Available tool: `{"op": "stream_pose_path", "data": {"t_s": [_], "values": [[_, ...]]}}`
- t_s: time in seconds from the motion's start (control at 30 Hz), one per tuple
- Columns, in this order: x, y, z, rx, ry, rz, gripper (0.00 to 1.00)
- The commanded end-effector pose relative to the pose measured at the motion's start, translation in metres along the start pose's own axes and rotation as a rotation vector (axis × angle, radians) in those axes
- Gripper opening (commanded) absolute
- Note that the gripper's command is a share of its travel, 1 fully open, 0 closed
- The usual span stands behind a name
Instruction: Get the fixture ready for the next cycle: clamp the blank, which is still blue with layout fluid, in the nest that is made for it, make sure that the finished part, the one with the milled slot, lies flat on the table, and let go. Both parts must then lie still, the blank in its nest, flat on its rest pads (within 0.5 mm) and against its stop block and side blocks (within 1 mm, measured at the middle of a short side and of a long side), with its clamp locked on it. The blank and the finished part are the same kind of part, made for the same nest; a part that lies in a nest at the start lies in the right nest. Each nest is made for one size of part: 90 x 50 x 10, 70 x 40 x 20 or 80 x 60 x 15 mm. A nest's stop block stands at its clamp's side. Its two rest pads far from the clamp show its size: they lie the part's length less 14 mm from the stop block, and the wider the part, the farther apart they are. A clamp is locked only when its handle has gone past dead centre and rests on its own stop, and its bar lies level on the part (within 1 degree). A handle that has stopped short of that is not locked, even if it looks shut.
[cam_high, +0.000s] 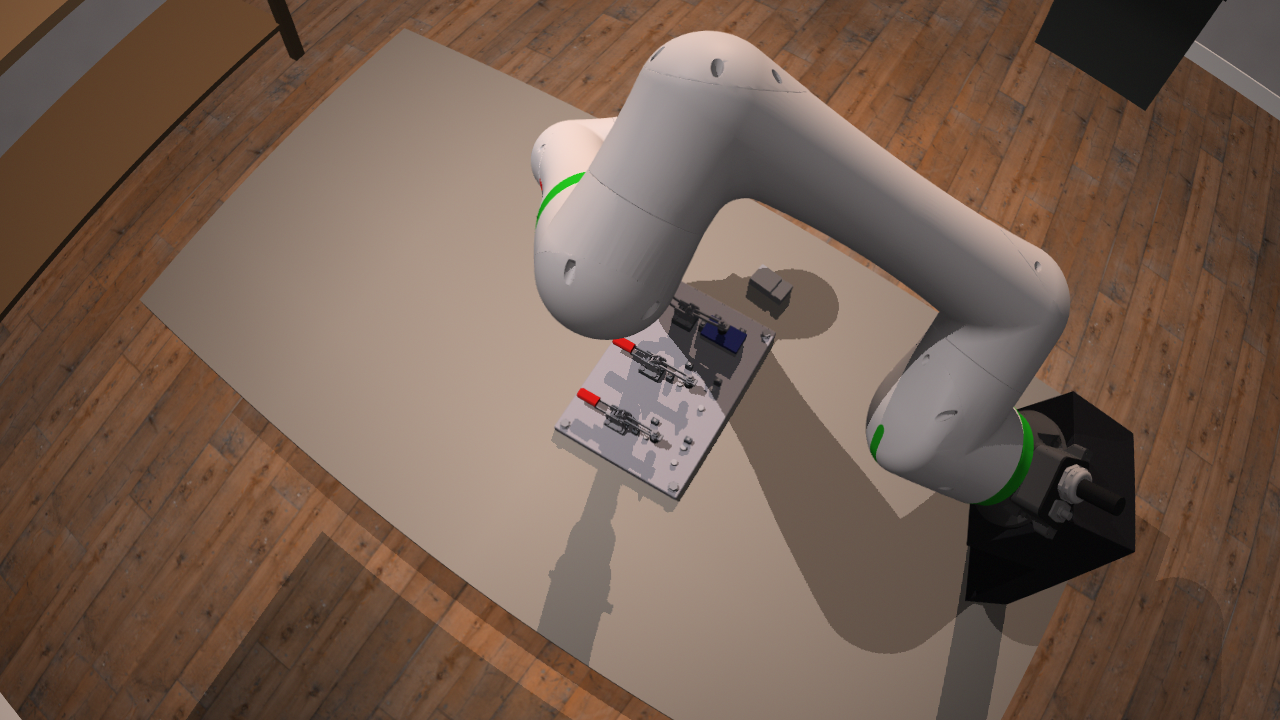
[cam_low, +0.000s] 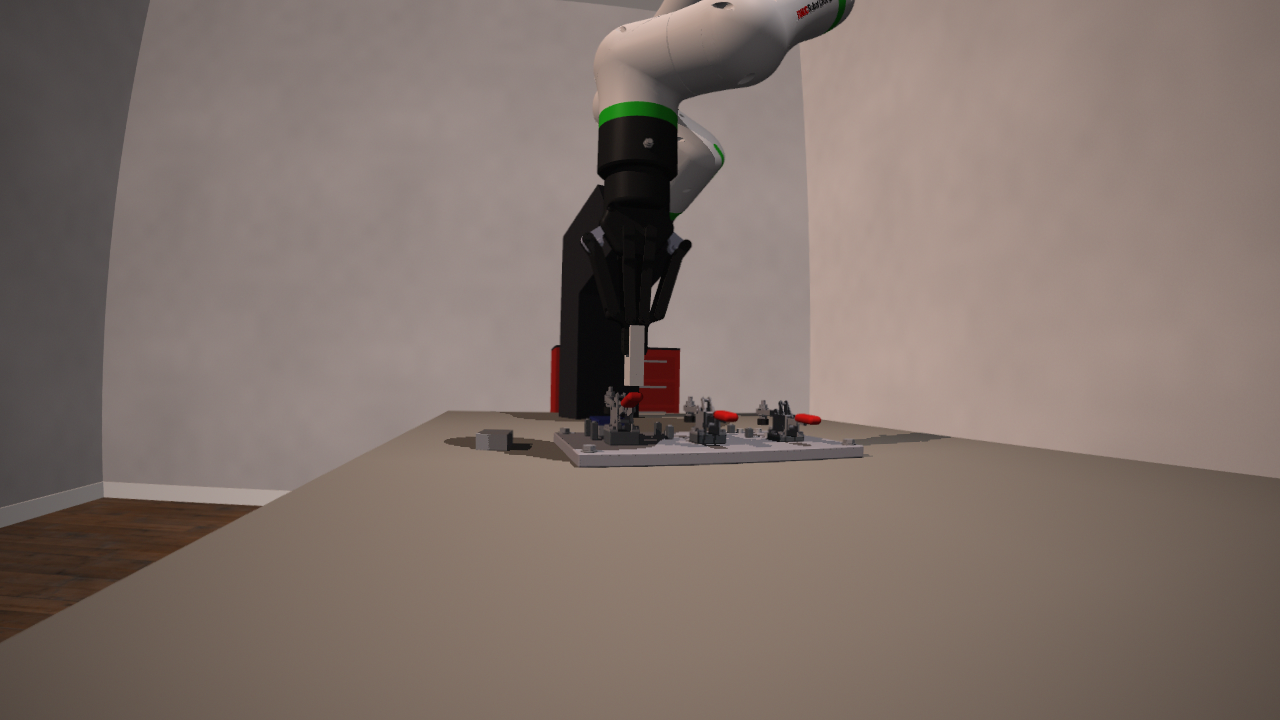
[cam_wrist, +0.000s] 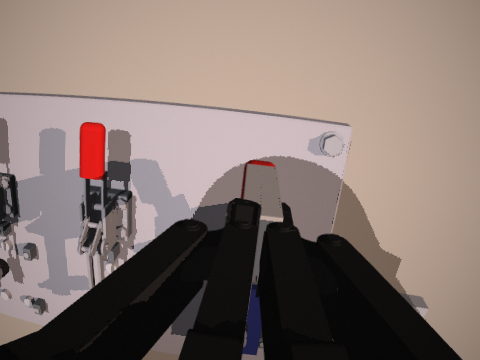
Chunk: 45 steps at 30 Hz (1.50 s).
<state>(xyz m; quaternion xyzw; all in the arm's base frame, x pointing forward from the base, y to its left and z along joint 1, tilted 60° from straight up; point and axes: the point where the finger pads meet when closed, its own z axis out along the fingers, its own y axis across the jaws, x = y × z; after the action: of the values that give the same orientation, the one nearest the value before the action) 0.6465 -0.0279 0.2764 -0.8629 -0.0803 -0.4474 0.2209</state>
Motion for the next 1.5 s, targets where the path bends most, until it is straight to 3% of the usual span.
{"op": "stream_pose_path", "data": {"t_s": [0.0,1.47], "values": [[0.000,0.000,0.000,0.000,0.000,0.000,0.00],[-0.002,0.000,-0.011,0.000,0.000,0.000,0.00]]}}
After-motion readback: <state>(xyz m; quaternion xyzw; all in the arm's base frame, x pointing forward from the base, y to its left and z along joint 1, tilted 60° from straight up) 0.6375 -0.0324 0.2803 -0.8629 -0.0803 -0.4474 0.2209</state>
